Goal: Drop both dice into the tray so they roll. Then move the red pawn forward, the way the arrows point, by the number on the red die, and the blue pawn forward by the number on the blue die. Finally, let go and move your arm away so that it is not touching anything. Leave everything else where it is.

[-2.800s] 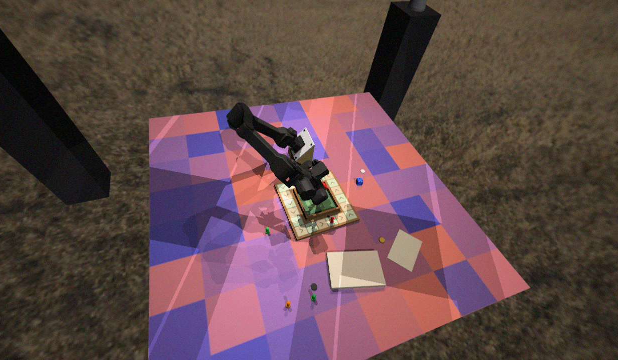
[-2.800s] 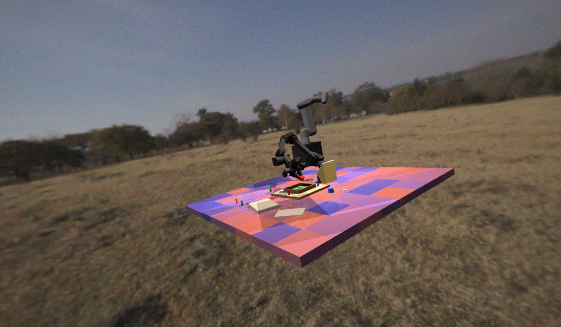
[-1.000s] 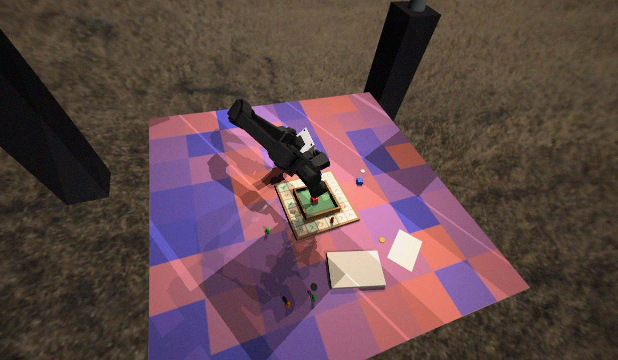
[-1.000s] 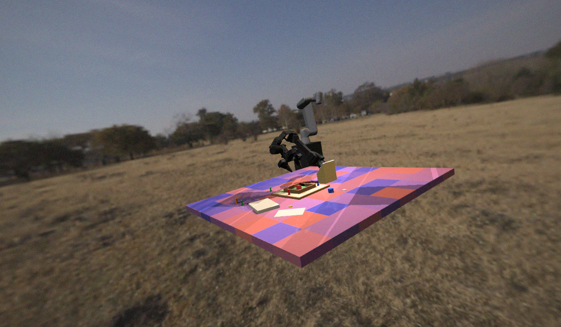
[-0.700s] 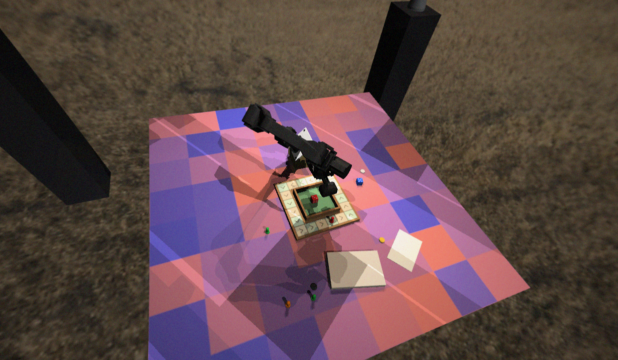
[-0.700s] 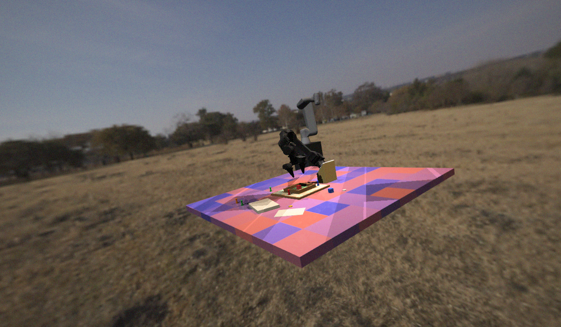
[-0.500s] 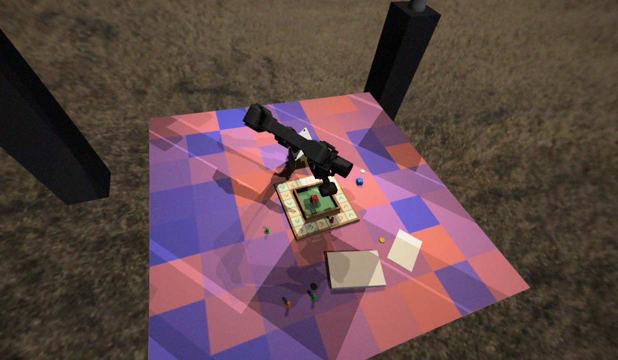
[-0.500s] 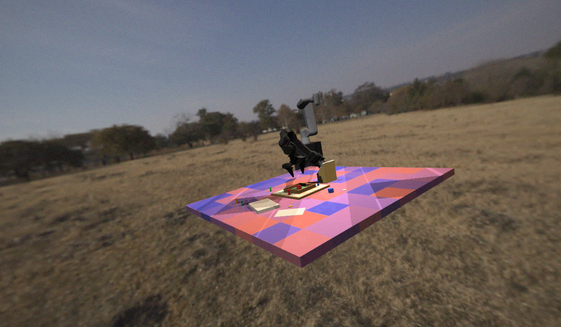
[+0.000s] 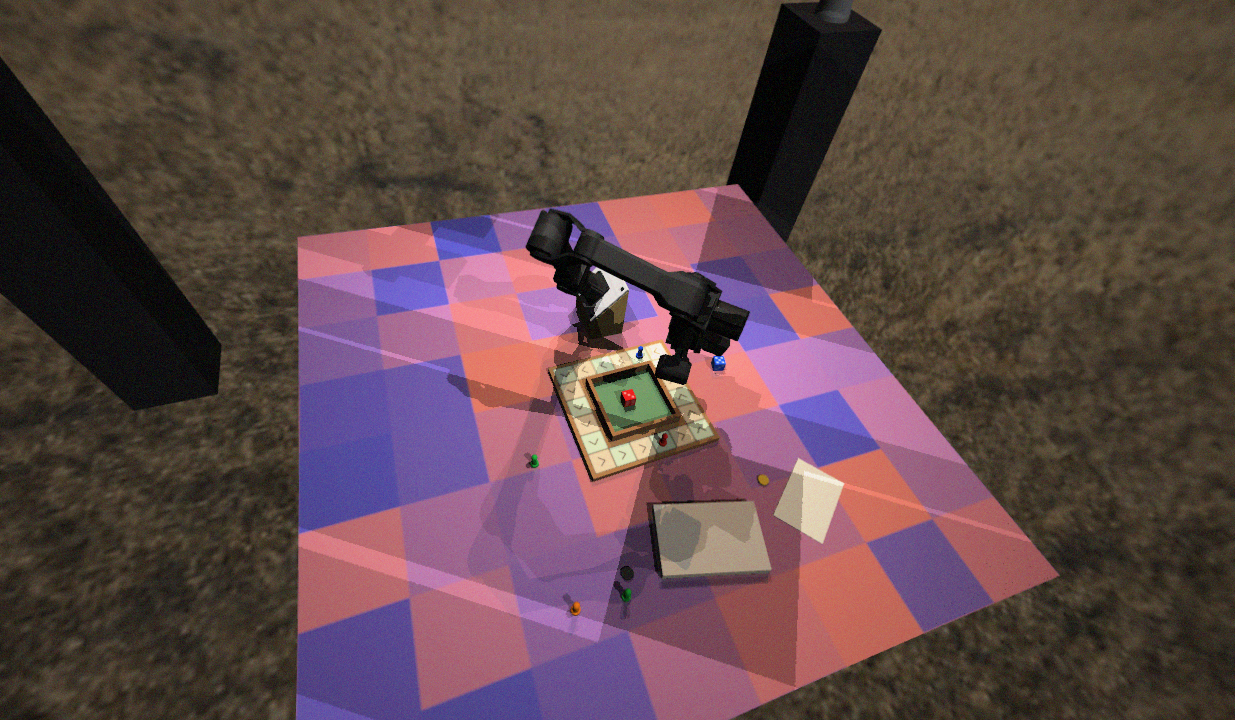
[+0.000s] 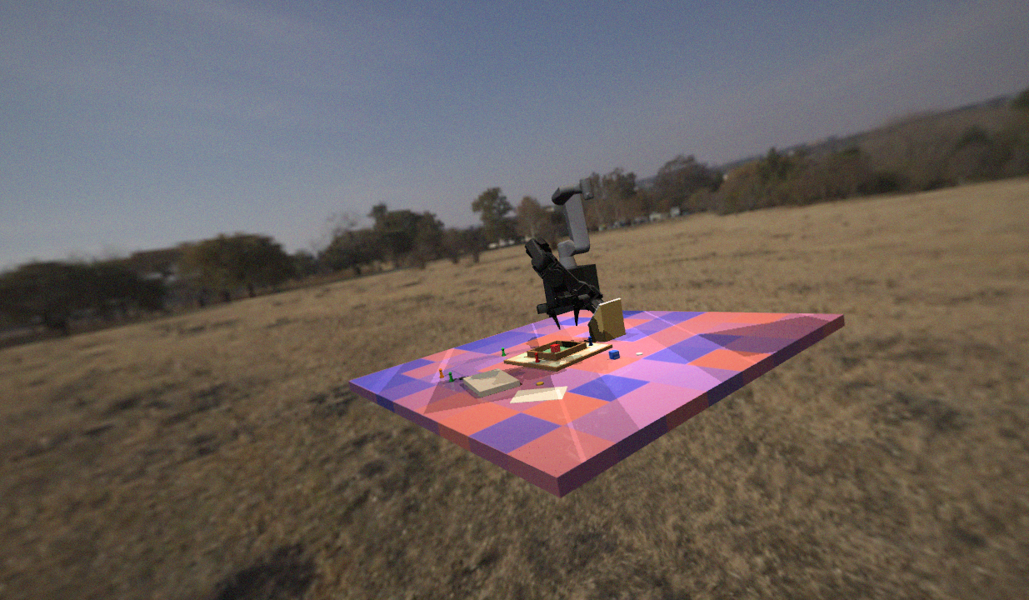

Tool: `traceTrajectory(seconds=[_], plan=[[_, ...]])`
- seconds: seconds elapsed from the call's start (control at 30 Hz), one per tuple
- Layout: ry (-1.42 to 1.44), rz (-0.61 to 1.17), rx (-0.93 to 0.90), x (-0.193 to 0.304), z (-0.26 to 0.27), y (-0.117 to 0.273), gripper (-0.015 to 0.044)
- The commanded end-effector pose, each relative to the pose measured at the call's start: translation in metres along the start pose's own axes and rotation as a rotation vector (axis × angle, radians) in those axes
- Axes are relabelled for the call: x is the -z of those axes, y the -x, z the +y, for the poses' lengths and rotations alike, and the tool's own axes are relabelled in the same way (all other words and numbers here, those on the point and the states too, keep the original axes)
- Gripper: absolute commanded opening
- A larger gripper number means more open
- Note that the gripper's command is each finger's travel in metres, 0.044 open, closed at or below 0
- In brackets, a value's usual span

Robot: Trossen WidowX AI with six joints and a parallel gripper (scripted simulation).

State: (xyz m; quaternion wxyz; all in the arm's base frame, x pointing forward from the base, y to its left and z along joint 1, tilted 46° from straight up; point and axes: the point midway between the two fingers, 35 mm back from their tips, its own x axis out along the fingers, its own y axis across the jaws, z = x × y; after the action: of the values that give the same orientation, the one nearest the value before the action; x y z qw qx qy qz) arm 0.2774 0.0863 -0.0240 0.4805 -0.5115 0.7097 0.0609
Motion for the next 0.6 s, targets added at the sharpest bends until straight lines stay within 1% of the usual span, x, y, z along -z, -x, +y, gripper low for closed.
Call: traceTrajectory(seconds=[0.0, 0.57], plan=[[-0.503, 0.012, 0.006, -0.045, 0.051, -0.015, 0.0275], [-1.166, 0.006, 0.05, -0.091, 0.126, -0.046, 0.0275]])
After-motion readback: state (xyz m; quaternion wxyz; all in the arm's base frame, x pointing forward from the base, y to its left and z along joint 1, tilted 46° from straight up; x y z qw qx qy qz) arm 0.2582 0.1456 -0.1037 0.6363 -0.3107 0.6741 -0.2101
